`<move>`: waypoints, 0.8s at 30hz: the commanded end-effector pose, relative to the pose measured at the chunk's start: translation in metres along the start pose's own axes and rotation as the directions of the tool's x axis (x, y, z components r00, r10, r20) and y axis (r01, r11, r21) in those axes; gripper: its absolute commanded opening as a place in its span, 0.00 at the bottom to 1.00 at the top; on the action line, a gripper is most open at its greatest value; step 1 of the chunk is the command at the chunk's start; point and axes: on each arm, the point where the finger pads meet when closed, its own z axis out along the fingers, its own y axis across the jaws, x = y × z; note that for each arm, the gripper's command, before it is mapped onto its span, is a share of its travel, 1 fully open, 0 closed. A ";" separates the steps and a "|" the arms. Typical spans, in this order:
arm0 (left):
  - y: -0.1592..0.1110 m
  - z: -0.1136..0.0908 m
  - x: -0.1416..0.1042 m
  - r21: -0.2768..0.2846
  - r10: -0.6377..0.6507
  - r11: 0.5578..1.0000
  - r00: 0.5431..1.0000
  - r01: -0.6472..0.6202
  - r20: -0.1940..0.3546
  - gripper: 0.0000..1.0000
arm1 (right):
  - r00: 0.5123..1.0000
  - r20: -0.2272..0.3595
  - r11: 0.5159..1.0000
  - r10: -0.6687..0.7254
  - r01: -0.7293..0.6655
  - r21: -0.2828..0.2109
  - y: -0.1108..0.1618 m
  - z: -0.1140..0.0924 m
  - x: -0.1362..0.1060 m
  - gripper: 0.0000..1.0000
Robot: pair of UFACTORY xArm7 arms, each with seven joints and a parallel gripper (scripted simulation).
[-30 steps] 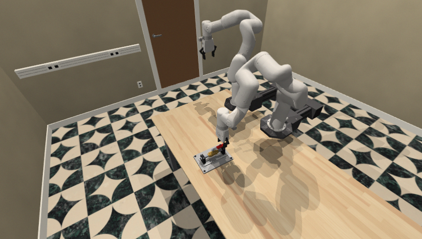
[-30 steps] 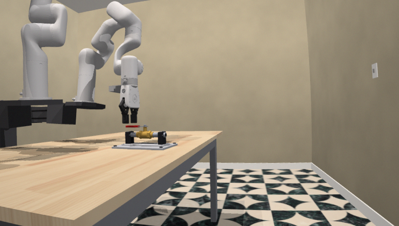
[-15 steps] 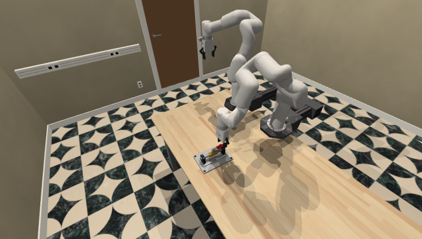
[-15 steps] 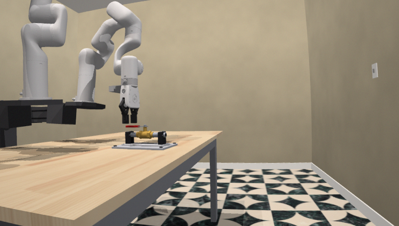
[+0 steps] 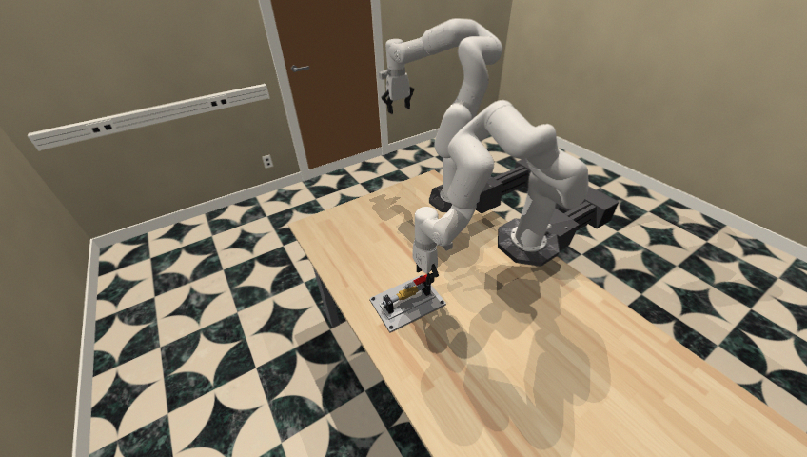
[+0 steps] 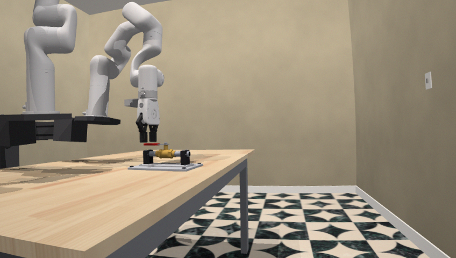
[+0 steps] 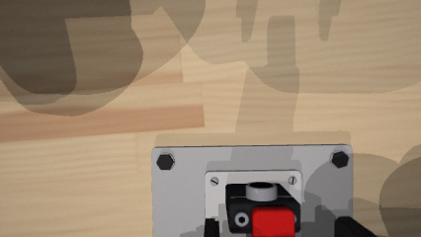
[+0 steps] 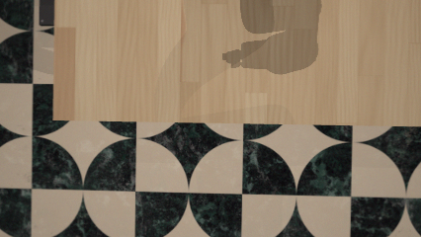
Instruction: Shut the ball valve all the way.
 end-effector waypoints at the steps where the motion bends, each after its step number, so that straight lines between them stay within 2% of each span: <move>1: -0.001 0.001 -0.001 0.002 0.000 1.000 1.000 0.000 0.004 0.69 | 1.000 -0.005 1.000 0.000 0.000 0.001 0.000 -0.002 0.001 1.00; 24: -0.001 0.016 -0.001 0.002 0.000 1.000 1.000 0.000 0.004 0.69 | 1.000 -0.005 1.000 0.000 0.000 0.001 0.000 -0.002 0.001 1.00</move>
